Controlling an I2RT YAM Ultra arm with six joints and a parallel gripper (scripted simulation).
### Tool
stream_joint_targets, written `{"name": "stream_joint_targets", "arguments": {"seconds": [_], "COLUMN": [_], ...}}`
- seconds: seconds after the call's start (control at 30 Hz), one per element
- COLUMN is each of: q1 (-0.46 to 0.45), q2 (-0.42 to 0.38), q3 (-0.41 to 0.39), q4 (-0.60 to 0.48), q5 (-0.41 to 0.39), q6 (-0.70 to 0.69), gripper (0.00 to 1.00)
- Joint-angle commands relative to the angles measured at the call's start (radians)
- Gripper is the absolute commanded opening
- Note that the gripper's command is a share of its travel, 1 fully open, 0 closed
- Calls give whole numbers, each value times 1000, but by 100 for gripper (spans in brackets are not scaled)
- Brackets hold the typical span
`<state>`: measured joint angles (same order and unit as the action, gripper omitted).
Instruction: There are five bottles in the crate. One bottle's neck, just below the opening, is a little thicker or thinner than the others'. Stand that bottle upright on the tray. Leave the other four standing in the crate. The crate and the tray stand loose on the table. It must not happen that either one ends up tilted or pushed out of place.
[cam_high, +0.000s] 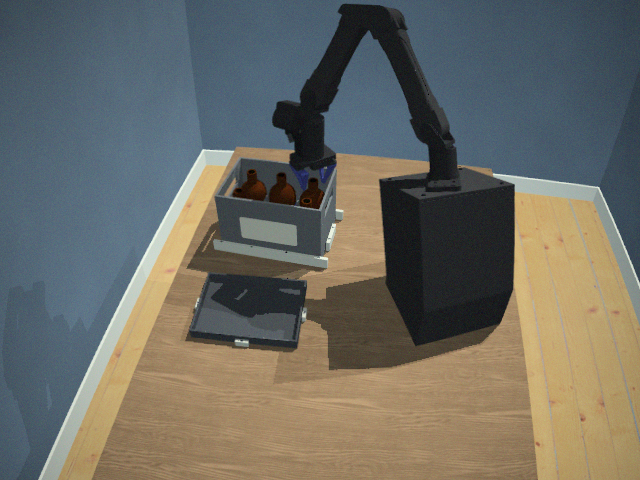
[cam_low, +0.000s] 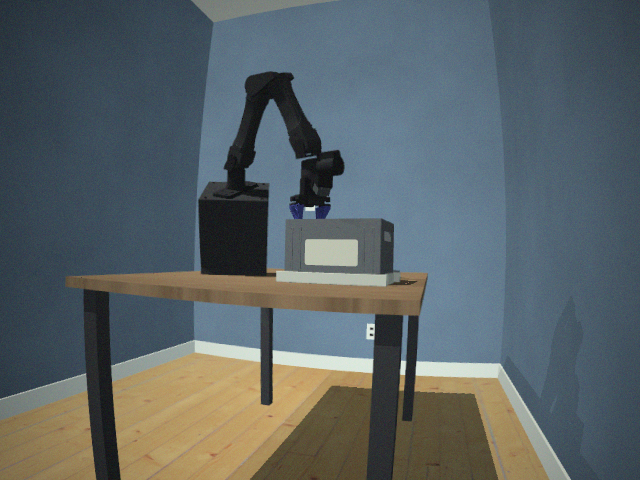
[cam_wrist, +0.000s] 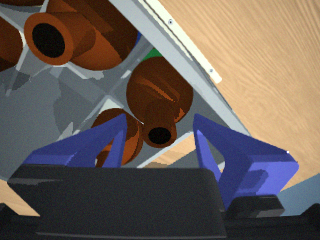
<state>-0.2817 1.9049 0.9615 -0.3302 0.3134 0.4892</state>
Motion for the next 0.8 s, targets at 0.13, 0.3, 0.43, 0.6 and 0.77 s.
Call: {"name": "stream_joint_targets", "arguments": {"seconds": [0.13,0.3,0.43,0.6,0.77], "q1": [2,2,2,2,2], "q2": [-4,-4,-4,-4,-4], "q3": [-11,-11,-11,-11,-11], "q4": [18,18,18,18,18], "q5": [1,1,1,1,1], "q6": [-7,-7,-7,-7,-6], "gripper": [61,61,61,61,0]}}
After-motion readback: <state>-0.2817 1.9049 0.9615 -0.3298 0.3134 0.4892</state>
